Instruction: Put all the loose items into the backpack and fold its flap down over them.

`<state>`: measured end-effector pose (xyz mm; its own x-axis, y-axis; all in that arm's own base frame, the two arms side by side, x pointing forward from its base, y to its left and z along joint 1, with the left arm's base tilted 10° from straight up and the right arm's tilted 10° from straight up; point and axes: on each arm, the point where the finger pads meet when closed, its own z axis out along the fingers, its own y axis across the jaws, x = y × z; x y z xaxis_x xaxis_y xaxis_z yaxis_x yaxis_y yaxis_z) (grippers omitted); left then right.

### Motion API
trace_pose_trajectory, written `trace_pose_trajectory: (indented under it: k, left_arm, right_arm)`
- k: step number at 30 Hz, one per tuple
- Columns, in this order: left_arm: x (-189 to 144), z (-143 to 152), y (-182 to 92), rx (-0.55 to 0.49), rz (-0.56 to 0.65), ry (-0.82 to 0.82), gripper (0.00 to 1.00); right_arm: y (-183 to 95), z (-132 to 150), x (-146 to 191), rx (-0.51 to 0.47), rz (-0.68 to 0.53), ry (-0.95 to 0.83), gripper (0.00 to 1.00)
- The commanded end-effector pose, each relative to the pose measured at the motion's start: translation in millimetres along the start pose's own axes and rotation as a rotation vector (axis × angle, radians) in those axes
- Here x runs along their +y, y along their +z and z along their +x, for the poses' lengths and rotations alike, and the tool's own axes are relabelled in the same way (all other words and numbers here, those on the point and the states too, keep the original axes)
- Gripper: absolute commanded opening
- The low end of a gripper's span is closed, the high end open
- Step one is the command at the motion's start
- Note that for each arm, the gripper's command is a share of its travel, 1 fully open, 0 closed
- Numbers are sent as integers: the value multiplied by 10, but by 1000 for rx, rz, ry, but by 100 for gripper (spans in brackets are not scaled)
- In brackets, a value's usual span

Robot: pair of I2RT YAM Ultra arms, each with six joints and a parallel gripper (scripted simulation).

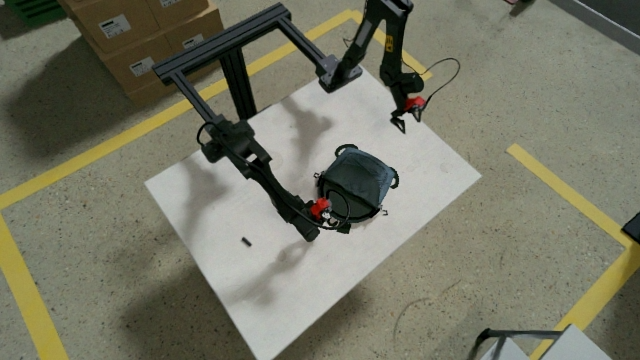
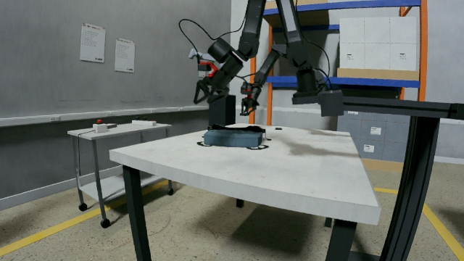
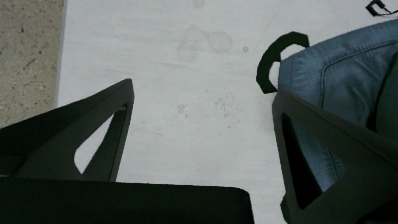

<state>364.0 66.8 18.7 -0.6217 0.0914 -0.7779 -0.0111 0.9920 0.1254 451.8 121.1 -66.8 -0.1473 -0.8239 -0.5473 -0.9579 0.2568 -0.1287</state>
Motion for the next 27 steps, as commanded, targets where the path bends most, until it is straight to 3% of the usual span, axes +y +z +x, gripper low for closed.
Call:
trace_pose_trajectory:
  k: [1, 13, 14, 22, 27]
  left_arm:
    - [-3, -51, -4, -14, 0, 4, 90]
    - [-3, -51, -4, -14, 0, 4, 90]
    - [-3, -51, -4, -14, 0, 4, 90]
    - [-3, -51, -4, -14, 0, 4, 90]
    - [-3, -51, -4, -14, 0, 4, 90]
  right_arm:
    - [156, -389, -159, -28, 49, -22, 29]
    - [361, -262, -193, -40, 49, -10, 29]
    - [348, -391, -192, -52, 56, -37, 29]
    - [563, -133, -182, -41, 46, -29, 29]
    - [491, -190, -285, -48, 65, -32, 29]
